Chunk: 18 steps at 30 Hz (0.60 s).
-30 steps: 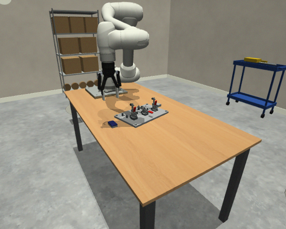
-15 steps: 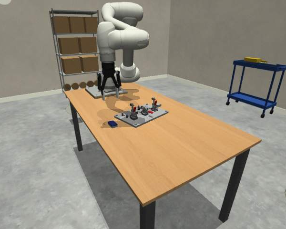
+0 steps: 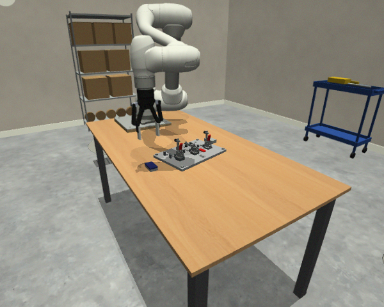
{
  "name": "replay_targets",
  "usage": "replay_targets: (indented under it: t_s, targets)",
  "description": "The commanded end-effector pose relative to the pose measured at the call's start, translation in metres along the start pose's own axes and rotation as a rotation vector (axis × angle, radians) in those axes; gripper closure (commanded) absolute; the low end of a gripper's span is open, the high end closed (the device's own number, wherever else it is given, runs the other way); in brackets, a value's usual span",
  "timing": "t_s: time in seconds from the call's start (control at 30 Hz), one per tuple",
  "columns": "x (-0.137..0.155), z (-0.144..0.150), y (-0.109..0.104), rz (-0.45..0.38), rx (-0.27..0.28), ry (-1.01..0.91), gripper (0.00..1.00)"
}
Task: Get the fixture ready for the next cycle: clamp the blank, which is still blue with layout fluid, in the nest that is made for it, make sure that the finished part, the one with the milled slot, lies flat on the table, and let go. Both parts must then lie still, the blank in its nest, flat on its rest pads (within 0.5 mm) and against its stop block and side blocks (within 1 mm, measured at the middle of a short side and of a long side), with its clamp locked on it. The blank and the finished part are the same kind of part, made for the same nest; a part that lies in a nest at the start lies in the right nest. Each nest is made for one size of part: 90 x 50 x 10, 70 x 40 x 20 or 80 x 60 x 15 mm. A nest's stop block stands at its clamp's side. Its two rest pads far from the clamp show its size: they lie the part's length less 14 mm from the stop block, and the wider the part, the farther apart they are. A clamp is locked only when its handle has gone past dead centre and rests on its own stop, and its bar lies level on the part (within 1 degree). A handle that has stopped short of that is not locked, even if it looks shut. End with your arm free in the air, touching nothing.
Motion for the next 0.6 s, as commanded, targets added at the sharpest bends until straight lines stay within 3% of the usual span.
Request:
replay_targets:
  t_s: [0.0,0.13,0.57]
  targets:
    - [0.002,0.003,0.021,-0.005,-0.001,0.006,0.42]
    - [0.002,0.003,0.031,-0.005,-0.001,0.006,0.42]
    - [0.002,0.003,0.096,-0.005,-0.001,0.006,0.42]
Point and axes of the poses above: the point where the finger pads meet when closed, its own y axis out along the fingers, its own z axis across the jaws, x = y × z, the point moved 8 cm from there along -y, back along the fingers, and after that the axes turned 3 degrees about y, right-handed, at the moved point
